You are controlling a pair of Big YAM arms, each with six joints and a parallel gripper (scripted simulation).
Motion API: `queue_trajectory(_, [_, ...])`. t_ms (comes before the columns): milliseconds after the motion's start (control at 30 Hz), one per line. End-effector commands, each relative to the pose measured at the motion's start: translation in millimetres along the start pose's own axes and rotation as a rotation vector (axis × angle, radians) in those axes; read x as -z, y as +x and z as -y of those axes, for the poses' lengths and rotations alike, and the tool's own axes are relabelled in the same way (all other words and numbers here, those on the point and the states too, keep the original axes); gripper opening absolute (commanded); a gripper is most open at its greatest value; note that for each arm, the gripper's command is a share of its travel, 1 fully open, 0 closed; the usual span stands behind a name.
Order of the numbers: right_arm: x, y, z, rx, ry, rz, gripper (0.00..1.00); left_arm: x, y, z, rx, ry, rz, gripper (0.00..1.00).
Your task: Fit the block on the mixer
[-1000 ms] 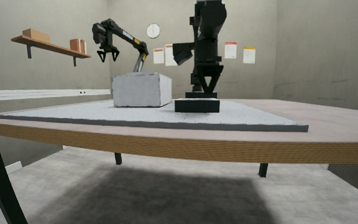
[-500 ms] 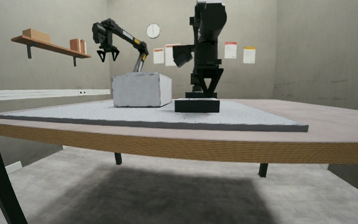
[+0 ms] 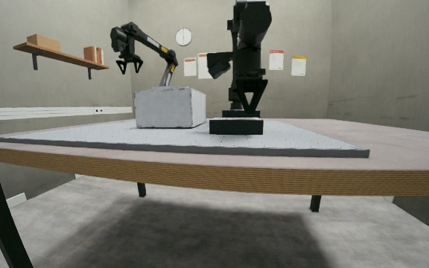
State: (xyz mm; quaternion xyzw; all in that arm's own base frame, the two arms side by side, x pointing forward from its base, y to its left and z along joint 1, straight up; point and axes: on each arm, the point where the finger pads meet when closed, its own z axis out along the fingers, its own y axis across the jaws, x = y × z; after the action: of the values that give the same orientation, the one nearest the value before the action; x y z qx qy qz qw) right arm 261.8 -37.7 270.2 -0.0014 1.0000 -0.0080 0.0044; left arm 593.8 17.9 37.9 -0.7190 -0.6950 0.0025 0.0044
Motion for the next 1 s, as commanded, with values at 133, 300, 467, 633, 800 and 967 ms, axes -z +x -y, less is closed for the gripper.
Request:
queue_trajectory(133, [-2.0, -3.4, 2.9, -0.005, 0.001, 0.002, 1.0, 17.4, 0.2, -21.7, -0.001, -0.044, -0.006, 1.0])
queue_trajectory(300, [10.8, -4.8, 3.3, -0.006, 0.006, 0.041, 1.0, 12.4, 0.5, -21.0, 0.0, -0.036, -0.005, 1.0])
queue_trajectory(467, [16.2, -6.8, 3.7, -0.006, 0.008, 0.056, 1.0, 10.7, 0.7, -20.8, 0.0, -0.033, -0.005, 1.0])
queue_trajectory(633, [23.9, -10.8, 4.3, -0.007, 0.011, 0.075, 1.0, 7.7, 1.0, -20.3, 0.001, -0.028, -0.005, 1.0])
queue_trajectory(800, [20.7, -15.0, 4.9, -0.006, 0.009, 0.059, 1.0, 5.8, 1.3, -20.0, 0.001, -0.025, -0.004, 1.0])
queue_trajectory(967, [21.1, -16.0, 5.0, -0.007, 0.009, 0.059, 1.0, 11.4, 1.5, -20.8, 0.002, -0.034, -0.005, 1.0])
